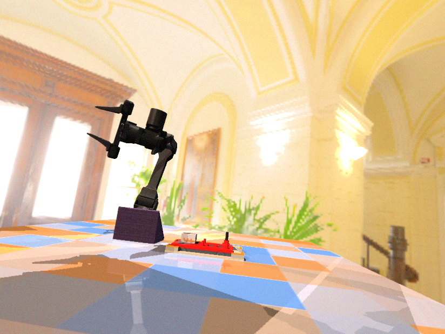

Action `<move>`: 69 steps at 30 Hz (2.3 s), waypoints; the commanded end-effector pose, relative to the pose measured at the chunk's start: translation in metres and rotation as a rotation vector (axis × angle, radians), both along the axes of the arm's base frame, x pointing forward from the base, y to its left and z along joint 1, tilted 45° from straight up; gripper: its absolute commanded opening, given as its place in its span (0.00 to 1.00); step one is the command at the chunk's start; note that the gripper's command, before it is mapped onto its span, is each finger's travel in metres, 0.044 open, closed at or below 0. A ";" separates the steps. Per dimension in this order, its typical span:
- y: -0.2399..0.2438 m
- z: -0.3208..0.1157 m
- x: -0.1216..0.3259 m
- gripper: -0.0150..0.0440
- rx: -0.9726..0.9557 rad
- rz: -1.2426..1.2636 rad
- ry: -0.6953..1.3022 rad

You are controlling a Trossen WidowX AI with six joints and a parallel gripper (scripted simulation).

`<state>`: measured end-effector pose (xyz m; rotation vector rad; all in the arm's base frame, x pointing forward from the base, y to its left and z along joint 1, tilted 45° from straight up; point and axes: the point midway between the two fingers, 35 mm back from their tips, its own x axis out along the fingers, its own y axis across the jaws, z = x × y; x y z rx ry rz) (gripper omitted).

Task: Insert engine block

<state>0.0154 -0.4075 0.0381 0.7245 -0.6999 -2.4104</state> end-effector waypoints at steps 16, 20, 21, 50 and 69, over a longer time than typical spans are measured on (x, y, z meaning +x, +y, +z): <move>0.003 -0.027 0.039 1.00 0.362 0.281 0.099; 0.007 -0.035 0.051 1.00 0.465 0.370 0.129; 0.008 -0.037 0.054 1.00 0.490 0.392 0.137; 0.063 -0.084 0.132 1.00 1.153 1.108 0.363; 0.124 -0.098 0.175 1.00 1.485 1.664 0.479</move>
